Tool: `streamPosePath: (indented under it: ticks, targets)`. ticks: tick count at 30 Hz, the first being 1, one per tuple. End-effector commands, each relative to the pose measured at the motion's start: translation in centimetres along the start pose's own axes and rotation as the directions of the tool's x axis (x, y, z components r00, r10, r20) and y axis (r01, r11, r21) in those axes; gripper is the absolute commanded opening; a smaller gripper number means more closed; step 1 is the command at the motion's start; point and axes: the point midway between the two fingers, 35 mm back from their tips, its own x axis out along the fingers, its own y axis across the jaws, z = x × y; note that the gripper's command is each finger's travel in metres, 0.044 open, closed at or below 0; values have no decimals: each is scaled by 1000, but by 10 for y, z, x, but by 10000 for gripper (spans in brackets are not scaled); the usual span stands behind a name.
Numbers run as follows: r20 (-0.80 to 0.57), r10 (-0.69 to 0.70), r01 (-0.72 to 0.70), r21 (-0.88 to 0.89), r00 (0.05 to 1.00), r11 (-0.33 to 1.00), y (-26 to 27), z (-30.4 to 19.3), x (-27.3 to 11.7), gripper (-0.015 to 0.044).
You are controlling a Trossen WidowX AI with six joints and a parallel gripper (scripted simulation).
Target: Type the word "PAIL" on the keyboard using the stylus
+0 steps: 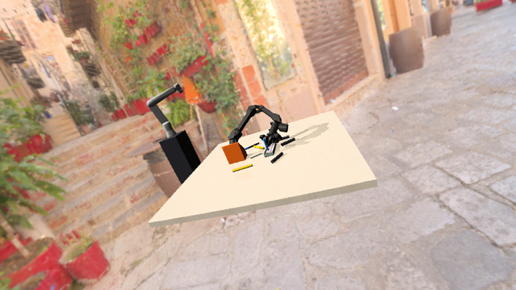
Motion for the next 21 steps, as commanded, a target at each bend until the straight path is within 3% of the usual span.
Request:
streamPosePath:
  ticks: [1,8,21]
  targets:
    - [3,3,-3,2,1000,1000,0,-3,-1,81]
    - [2,2,-2,3,1000,1000,0,-31,-18,81]
    - [4,8,-8,6,1000,1000,0,-30,-16,84]
